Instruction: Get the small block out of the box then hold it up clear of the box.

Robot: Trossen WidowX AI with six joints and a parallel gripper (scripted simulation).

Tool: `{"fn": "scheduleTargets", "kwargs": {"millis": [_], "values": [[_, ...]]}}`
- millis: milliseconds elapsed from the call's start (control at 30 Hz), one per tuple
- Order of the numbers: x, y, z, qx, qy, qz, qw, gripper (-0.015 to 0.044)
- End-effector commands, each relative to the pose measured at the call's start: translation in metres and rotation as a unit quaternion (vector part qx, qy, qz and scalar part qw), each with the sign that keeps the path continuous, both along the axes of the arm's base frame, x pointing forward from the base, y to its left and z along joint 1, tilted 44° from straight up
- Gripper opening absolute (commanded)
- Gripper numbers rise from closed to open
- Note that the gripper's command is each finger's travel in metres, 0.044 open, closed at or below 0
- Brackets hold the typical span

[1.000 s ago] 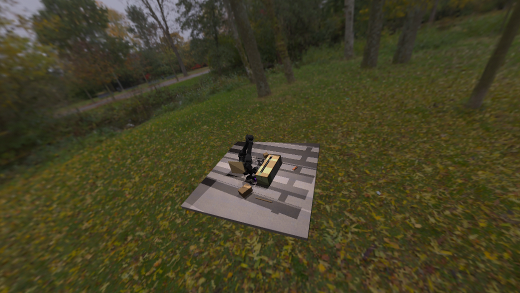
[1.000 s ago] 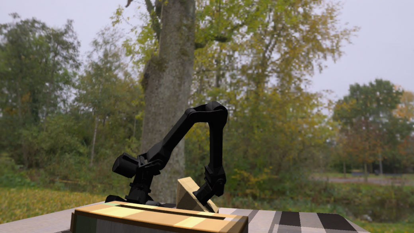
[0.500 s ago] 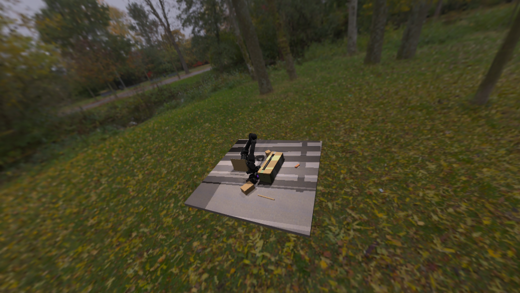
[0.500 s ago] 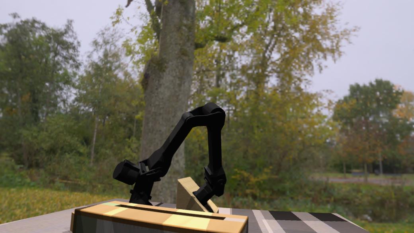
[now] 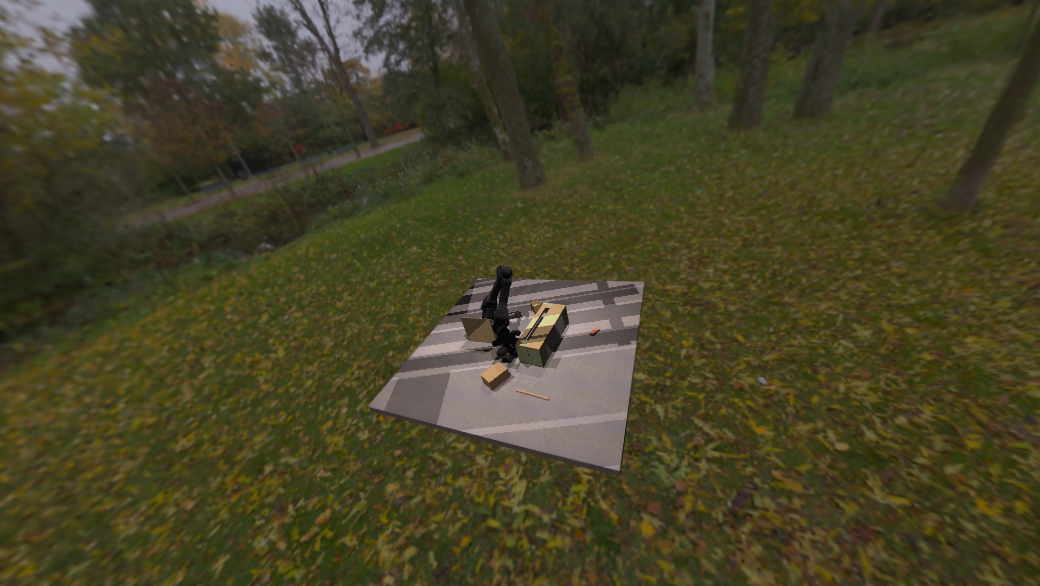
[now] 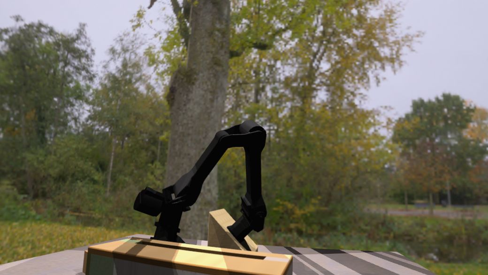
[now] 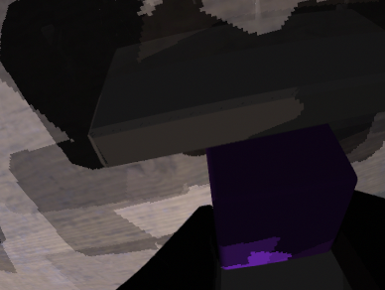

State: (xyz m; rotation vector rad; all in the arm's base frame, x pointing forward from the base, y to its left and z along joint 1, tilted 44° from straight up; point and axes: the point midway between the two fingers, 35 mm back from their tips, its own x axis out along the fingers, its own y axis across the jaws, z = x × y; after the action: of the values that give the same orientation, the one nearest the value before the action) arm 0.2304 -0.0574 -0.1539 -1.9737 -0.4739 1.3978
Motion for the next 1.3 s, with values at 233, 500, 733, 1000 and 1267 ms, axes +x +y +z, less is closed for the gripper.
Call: {"fn": "scheduleTargets", "kwargs": {"millis": [233,500,733,1000,1267], "values": [[0.007,-0.04,0.037,-0.014,-0.012,0.0,1.0,0.0],[0.009,-0.055,0.057,-0.018,0.02,-0.041,0.999,0.0],[0.008,-0.071,0.084,-0.024,0.059,-0.096,0.993,0.0],[0.002,-0.087,0.115,-0.03,0.1,-0.162,0.981,0.0],[0.0,-0.091,0.125,-0.031,0.112,-0.183,0.976,0.0]]}}
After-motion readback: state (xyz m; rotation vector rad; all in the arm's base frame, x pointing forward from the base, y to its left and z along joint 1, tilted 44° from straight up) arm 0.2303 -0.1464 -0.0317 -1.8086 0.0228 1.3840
